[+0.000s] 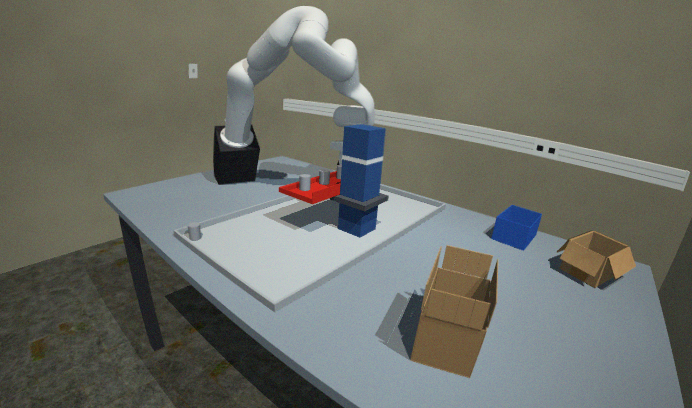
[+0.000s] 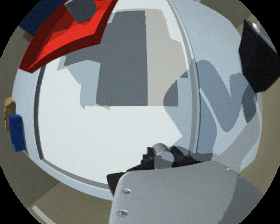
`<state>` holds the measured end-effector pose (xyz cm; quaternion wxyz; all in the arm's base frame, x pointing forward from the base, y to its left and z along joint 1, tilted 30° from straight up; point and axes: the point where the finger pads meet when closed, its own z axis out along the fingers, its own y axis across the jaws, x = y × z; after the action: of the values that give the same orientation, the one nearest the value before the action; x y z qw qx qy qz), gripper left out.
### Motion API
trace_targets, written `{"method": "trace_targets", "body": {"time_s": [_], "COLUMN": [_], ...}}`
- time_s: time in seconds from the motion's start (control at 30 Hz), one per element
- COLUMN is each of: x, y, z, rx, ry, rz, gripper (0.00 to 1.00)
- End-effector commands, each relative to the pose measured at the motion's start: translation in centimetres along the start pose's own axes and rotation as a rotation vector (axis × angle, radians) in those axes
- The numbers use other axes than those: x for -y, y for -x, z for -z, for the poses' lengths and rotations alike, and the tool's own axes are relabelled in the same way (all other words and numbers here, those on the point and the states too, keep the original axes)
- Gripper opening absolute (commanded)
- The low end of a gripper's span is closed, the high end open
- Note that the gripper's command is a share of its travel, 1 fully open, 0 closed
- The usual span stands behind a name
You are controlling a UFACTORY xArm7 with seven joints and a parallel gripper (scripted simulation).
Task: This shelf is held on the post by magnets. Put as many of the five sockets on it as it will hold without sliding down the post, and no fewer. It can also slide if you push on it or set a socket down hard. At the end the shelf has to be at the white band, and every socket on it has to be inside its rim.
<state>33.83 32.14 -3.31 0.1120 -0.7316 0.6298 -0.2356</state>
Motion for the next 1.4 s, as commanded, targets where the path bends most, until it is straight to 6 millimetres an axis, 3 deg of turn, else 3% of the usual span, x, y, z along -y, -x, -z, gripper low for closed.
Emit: {"method": "trace_targets", "body": {"time_s": [0.0, 0.43, 0.47, 1.37], "x": [0.06, 0.06, 0.06, 0.06], "y": [0.16, 0.16, 0.16, 0.16], "z": [0.12, 0.07, 0.07, 0.07], "rx": [0.004, 0.004, 0.004, 0.004], "ry": [-0.002, -0.002, -0.002, -0.002], "rz": [0.001, 0.001, 0.001, 0.001], "gripper": [0.00, 0.00, 0.52, 0.52]}}
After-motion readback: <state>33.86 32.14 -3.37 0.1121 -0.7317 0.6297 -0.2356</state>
